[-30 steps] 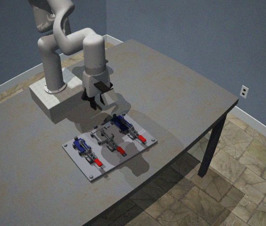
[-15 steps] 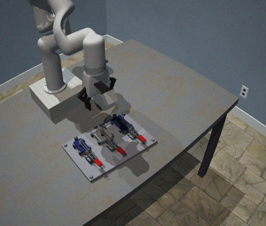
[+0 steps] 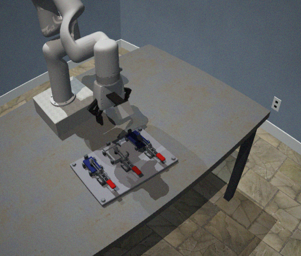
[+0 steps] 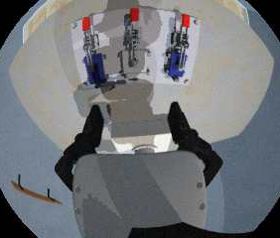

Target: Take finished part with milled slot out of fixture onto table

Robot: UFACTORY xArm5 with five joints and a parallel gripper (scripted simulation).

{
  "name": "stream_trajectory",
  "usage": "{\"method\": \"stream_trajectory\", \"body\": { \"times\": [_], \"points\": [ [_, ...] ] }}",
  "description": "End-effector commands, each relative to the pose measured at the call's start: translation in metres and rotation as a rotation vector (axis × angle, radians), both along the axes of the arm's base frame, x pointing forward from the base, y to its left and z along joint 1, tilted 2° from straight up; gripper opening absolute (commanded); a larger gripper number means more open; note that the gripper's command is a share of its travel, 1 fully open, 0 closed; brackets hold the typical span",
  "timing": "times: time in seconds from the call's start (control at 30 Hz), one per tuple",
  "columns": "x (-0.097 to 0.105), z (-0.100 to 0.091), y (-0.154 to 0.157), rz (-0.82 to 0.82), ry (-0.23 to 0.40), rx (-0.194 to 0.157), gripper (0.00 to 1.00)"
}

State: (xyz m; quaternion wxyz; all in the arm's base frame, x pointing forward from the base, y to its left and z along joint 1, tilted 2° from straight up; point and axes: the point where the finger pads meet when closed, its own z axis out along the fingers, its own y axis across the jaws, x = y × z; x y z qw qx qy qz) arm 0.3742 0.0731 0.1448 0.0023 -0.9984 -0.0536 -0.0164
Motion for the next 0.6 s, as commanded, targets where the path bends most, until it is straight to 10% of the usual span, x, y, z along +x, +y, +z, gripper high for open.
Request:
{"method": "stream_trajectory", "body": {
  "times": [0.0, 0.3, 0.33, 0.57],
  "points": [
    [0.0011, 0.0013, 0.0002, 0.0, -0.004, 0.001, 1.0],
    [0.0011, 0.0013, 0.0002, 0.0, -0.004, 0.001, 1.0],
    [0.0011, 0.0013, 0.0002, 0.0, -0.004, 0.001, 0.47],
    [0.0011, 0.0013, 0.0002, 0.0, -0.004, 0.001, 0.47]
  ]
}}
